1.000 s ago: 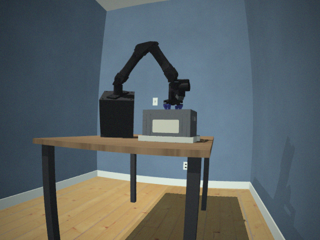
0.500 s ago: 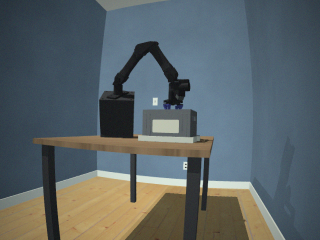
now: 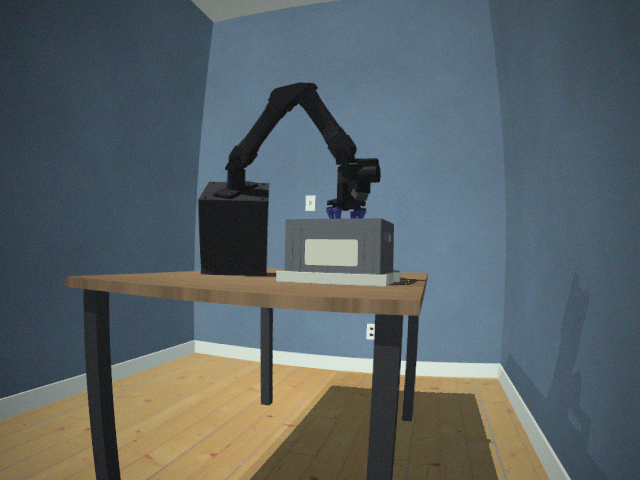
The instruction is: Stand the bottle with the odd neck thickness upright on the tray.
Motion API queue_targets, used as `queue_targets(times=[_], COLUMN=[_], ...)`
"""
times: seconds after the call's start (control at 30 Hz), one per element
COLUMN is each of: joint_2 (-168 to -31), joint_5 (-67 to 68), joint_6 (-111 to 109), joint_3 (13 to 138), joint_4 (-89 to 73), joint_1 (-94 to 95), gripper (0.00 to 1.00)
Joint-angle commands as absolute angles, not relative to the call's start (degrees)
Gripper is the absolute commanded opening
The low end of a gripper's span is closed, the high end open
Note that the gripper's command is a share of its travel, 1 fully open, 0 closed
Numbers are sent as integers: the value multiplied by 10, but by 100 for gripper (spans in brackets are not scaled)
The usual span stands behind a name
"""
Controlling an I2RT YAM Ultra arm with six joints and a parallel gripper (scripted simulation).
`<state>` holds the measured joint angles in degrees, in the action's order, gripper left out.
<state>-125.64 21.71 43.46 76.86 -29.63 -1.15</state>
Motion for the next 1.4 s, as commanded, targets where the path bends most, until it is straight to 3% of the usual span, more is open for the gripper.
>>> queue_targets(times=[0.0,1.37], joint_2=[-1251,-1141], joint_5=[219,230], joint_6=[431,485], joint_3=[784,815], joint_4=[-287,-449], joint_1=[-9,41], gripper=[61,61])
